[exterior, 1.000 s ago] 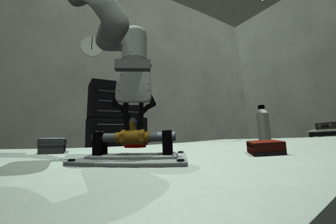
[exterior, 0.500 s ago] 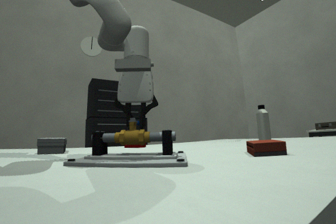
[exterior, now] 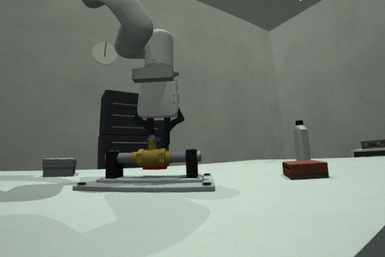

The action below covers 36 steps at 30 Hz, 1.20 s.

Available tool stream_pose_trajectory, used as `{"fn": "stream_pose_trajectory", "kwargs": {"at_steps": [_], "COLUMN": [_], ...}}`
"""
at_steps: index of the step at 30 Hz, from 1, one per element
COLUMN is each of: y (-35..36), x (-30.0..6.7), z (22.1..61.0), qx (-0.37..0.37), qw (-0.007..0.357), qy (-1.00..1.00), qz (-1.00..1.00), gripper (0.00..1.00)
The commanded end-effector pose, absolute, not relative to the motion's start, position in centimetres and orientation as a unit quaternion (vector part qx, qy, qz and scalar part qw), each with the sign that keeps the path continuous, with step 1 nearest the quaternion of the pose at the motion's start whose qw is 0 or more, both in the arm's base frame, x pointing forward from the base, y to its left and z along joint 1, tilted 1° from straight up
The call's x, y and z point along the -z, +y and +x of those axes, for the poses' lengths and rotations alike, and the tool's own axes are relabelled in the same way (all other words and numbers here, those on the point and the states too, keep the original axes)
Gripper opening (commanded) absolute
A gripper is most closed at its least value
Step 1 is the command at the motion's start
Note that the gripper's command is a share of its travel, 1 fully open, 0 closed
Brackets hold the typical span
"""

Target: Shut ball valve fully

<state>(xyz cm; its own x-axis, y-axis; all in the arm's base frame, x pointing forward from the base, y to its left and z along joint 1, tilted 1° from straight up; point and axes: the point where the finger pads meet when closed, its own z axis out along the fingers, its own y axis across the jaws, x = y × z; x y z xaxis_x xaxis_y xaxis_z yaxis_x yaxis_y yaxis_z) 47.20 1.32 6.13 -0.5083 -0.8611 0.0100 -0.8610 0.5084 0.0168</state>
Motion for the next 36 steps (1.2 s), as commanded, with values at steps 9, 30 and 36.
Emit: {"fn": "stream_pose_trajectory", "kwargs": {"at_steps": [9,30,36], "y": [0.98,0.98,0.98], "x": [-6.30,-6.30,-6.30], "z": [47.81,47.81,47.81], "qx": [0.003,0.003,0.003], "qw": [0.006,0.006,0.006], "qy": [-0.884,-0.884,-0.884], "qz": [0.467,0.467,0.467], "gripper": [0.00,0.69,0.69]}}
